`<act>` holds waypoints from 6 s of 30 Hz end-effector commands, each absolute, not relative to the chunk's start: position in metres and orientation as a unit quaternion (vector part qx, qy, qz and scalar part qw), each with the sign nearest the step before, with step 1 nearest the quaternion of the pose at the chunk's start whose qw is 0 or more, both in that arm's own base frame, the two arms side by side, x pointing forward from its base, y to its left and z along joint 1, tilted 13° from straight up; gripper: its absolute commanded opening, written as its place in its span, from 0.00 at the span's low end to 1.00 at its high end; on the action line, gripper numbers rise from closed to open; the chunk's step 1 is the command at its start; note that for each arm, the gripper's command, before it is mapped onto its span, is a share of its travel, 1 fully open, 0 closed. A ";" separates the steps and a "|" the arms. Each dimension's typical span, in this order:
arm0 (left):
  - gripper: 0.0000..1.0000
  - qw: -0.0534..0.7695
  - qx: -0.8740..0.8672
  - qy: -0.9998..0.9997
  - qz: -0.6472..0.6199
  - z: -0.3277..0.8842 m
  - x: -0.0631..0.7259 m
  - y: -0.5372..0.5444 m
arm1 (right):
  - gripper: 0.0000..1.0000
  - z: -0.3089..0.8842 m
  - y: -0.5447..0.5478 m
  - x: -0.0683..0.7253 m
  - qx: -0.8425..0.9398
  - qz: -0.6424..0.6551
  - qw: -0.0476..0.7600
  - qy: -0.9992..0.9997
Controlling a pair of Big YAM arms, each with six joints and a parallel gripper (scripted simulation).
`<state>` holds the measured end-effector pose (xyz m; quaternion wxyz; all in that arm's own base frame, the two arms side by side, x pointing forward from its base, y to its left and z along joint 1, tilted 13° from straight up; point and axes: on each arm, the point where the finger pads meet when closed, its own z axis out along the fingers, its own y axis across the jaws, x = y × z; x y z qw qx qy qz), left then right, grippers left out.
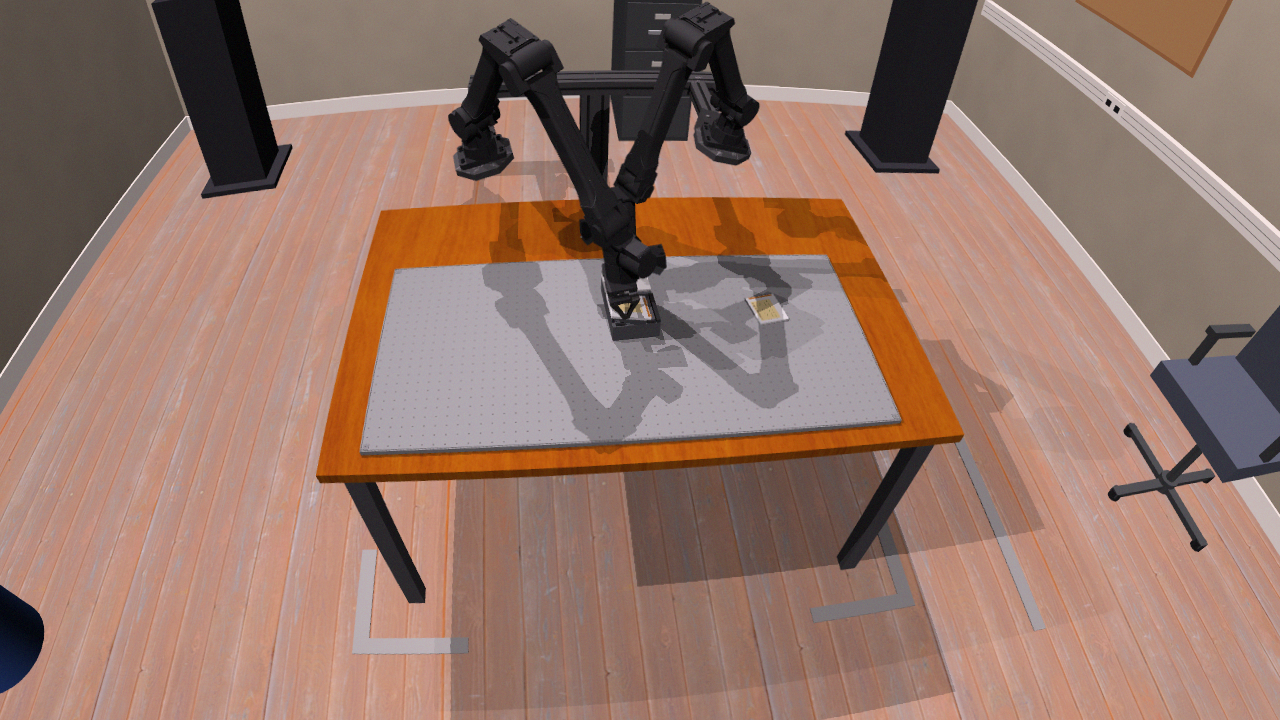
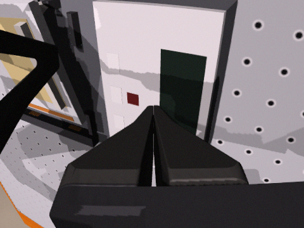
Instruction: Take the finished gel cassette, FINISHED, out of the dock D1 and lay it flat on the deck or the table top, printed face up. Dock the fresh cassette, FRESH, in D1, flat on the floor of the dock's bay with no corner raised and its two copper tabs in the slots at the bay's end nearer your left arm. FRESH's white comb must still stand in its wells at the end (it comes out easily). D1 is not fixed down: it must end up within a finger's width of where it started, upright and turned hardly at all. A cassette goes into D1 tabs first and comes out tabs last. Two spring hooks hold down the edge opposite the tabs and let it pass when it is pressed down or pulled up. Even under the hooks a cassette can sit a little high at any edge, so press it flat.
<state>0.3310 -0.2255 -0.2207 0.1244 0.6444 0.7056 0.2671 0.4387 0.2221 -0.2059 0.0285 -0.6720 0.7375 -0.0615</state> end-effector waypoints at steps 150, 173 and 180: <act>0.00 0.137 0.640 0.707 0.266 -0.257 0.311 -0.206 | 0.00 -0.202 0.224 0.441 -0.672 -0.063 0.036 0.737; 0.00 0.137 0.640 0.707 0.266 -0.264 0.306 -0.199 | 0.00 -0.202 0.224 0.441 -0.672 -0.063 0.036 0.737; 0.00 0.137 0.640 0.707 0.266 -0.265 0.305 -0.198 | 0.00 -0.202 0.224 0.441 -0.672 -0.063 0.036 0.737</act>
